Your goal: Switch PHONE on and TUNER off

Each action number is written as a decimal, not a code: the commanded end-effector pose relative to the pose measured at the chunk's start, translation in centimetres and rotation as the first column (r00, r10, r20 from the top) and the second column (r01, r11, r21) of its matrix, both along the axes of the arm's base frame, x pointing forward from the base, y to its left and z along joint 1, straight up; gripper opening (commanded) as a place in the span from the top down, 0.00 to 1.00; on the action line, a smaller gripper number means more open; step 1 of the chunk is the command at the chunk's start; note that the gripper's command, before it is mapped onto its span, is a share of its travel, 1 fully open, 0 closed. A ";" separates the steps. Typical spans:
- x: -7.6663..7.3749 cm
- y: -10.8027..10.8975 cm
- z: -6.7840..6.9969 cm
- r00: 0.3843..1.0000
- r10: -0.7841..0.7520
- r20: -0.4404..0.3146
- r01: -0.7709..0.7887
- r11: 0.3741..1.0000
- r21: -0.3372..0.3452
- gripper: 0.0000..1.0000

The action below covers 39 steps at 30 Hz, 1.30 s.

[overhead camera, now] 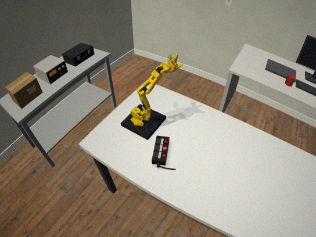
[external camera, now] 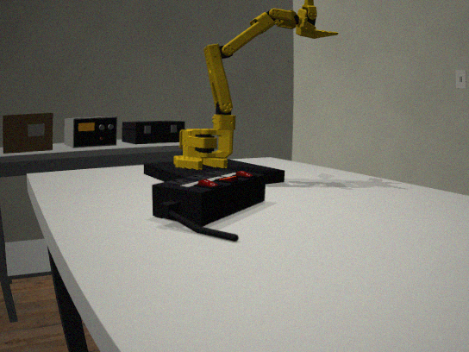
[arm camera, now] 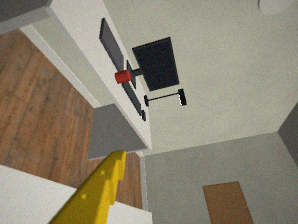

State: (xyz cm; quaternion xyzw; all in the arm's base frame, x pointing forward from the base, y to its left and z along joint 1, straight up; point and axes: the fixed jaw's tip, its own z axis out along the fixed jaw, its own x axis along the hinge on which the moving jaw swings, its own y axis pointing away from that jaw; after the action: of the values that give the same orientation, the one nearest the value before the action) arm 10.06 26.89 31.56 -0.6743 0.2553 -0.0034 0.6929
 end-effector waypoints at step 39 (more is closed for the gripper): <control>0.0 -0.1 0.1 1.000 0.000 0.000 0.000 1.000 0.004 0.00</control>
State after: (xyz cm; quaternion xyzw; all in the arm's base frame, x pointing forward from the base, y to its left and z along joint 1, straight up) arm 10.06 26.89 31.56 -0.6743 0.2553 -0.0034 0.6929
